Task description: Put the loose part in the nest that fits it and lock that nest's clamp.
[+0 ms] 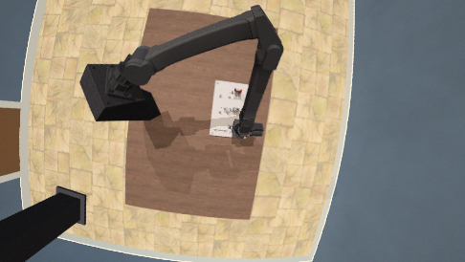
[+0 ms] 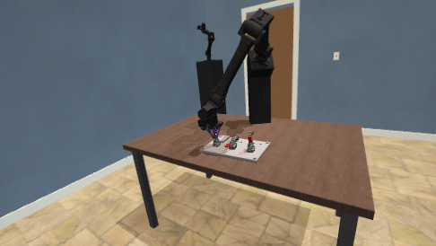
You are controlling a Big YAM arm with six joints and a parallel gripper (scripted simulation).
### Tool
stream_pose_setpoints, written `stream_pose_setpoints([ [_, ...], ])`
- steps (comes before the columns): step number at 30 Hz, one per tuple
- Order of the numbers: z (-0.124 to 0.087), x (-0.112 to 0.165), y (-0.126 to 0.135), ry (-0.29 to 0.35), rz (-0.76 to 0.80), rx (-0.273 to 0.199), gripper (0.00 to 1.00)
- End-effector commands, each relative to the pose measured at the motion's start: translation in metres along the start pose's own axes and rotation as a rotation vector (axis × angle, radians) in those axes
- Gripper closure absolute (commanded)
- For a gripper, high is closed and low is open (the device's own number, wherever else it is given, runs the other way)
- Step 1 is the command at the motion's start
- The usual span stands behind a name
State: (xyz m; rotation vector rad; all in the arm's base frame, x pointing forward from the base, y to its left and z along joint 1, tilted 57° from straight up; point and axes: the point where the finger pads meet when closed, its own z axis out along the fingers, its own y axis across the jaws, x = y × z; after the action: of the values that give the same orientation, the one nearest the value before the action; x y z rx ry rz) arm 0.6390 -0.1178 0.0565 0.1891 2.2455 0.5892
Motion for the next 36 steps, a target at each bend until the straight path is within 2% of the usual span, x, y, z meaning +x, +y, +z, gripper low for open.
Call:
stream_pose_setpoints([
  [1, 0.025, -0.041, 0.008, -0.05, -0.036, -0.009, 1.0],
  [23, 0.036, -0.049, 0.008, -0.051, -0.036, -0.009, 1.0],
  [36, 0.036, -0.049, 0.008, -0.051, -0.036, -0.009, 1.0],
])
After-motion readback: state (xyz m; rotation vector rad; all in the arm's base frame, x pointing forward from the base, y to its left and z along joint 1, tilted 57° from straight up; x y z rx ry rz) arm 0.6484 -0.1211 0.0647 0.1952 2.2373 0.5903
